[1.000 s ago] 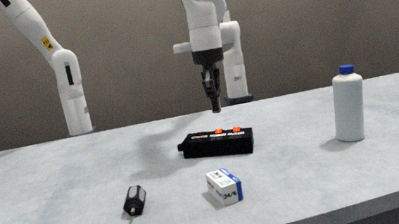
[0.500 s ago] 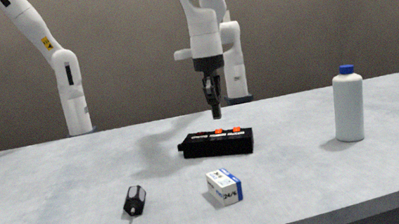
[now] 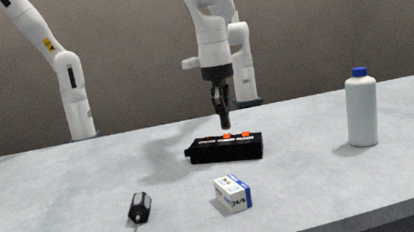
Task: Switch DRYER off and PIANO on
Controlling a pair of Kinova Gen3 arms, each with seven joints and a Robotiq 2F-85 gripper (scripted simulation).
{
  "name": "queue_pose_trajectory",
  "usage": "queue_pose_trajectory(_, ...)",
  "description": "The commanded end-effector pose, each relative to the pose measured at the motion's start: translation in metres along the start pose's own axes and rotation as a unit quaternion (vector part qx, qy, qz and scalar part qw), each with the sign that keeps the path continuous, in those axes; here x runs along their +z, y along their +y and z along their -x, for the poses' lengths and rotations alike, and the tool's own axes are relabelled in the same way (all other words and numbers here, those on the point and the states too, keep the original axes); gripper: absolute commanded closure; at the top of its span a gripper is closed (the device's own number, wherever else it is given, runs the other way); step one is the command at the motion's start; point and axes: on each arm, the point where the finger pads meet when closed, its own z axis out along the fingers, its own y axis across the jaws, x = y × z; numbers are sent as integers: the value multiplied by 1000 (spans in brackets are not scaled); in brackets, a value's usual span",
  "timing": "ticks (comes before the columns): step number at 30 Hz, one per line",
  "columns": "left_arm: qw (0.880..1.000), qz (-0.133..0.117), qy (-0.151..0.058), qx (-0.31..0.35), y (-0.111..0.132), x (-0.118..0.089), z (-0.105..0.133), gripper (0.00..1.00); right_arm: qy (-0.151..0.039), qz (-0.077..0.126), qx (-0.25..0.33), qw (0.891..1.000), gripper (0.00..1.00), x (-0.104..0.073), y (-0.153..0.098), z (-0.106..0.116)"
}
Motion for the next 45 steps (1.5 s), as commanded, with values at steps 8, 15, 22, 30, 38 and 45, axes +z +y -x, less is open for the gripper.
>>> queue_pose_trajectory(8, 1000, -1, 0, 0, -1, 4, 0, 903, -1, 0, 0, 1000, 2, -1, 0, 0)
queue_pose_trajectory(15, 1000, -1, 0, 0, -1, 4, 0, 903, -1, 0, 0, 1000, 2, -1, 0, 0)
queue_pose_trajectory(22, 1000, -1, 0, 0, -1, 4, 0, 903, -1, 0, 0, 1000, 2, -1, 0, 0)
queue_pose_trajectory(30, 1000, -1, 0, 0, -1, 4, 0, 903, -1, 0, 0, 1000, 2, -1, 0, 0)
queue_pose_trajectory(38, 1000, -1, 0, 0, -1, 5, 0, 903, -1, 0, 0, 1000, 2, -1, 0, 0)
queue_pose_trajectory(45, 1000, -1, 0, 0, -1, 6, 0, 903, -1, 0, 0, 1000, 2, -1, 0, 0)
